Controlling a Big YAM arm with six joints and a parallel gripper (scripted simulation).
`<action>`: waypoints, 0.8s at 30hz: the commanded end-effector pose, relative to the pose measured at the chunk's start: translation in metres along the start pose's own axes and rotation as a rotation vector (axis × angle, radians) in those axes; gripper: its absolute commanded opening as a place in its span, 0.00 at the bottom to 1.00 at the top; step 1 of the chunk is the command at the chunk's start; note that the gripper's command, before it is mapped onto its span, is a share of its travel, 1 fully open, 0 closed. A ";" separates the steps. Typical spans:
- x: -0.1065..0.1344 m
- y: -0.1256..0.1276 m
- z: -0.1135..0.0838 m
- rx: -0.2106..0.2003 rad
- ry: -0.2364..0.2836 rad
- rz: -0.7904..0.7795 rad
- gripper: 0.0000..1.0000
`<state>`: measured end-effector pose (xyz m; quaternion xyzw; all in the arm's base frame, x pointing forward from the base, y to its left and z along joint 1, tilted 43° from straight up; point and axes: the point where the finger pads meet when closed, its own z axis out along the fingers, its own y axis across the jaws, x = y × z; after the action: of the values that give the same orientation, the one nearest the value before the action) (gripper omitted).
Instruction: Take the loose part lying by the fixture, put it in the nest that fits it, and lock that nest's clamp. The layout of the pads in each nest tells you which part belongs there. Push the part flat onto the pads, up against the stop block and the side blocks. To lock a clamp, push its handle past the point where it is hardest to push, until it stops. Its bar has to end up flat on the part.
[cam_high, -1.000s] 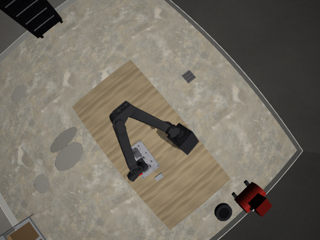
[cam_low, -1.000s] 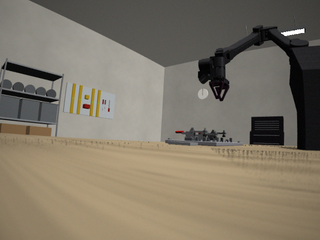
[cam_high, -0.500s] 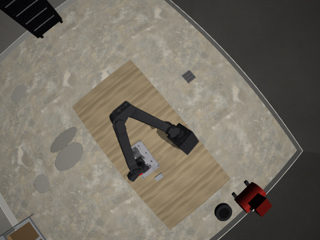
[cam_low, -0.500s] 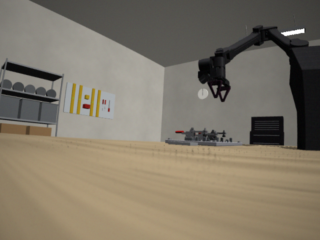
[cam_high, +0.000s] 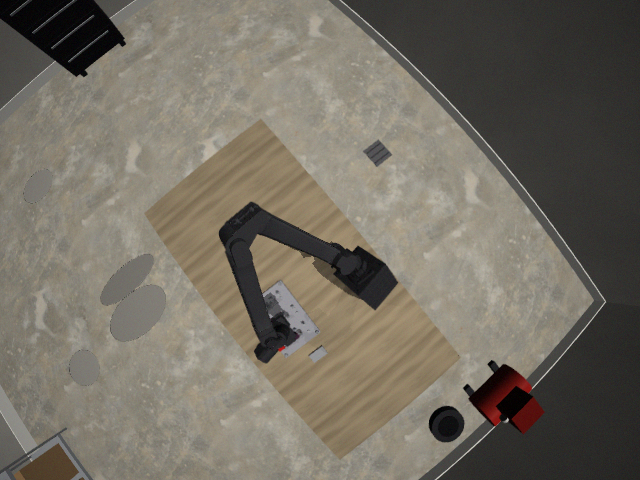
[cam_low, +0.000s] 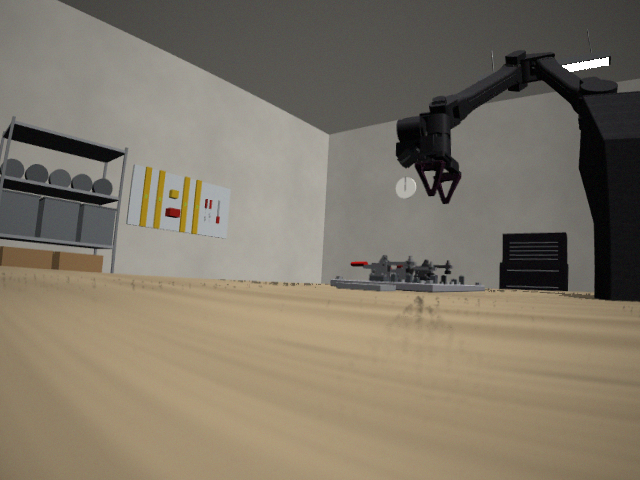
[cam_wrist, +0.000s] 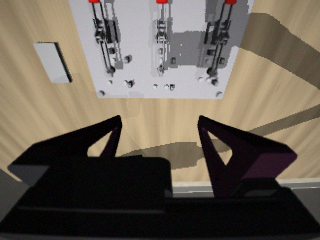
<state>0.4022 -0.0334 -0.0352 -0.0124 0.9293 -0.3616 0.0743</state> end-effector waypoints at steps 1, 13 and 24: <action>-0.004 -0.008 0.002 0.001 0.004 0.030 0.92; -0.004 -0.008 0.002 0.001 0.004 0.030 0.92; -0.004 -0.008 0.002 0.001 0.004 0.030 0.45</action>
<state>0.4022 -0.0334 -0.0352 -0.0124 0.9293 -0.3616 0.0743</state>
